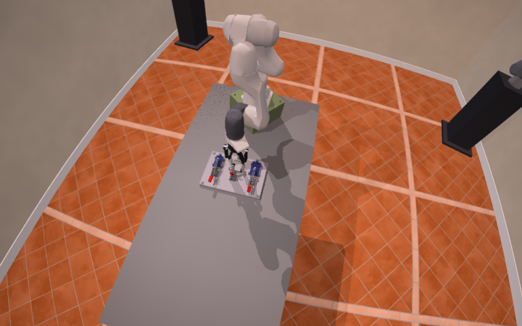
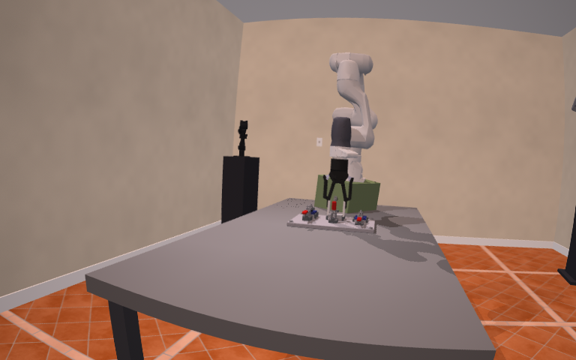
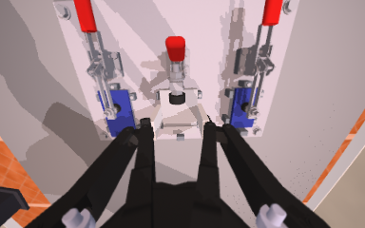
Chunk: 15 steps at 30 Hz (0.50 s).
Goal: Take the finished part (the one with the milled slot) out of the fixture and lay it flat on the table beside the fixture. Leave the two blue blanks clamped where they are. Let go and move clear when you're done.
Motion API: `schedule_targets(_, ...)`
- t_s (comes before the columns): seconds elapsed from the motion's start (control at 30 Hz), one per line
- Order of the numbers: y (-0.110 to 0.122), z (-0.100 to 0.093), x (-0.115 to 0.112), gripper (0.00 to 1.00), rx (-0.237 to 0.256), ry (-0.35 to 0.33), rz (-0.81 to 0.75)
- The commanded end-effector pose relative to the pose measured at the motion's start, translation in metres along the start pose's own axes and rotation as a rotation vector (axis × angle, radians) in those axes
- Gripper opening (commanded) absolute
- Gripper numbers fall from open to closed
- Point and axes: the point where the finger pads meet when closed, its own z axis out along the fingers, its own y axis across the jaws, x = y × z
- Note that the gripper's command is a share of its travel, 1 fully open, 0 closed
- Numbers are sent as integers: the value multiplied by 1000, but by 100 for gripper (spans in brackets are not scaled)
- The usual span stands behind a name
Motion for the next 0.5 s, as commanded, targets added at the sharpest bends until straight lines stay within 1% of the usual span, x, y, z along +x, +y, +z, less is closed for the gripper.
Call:
schedule_targets(0.0, 0, -3, -1, 0, 1, -3, 3)
schedule_targets(0.47, 0, -16, -1, 0, 1, -3, 3)
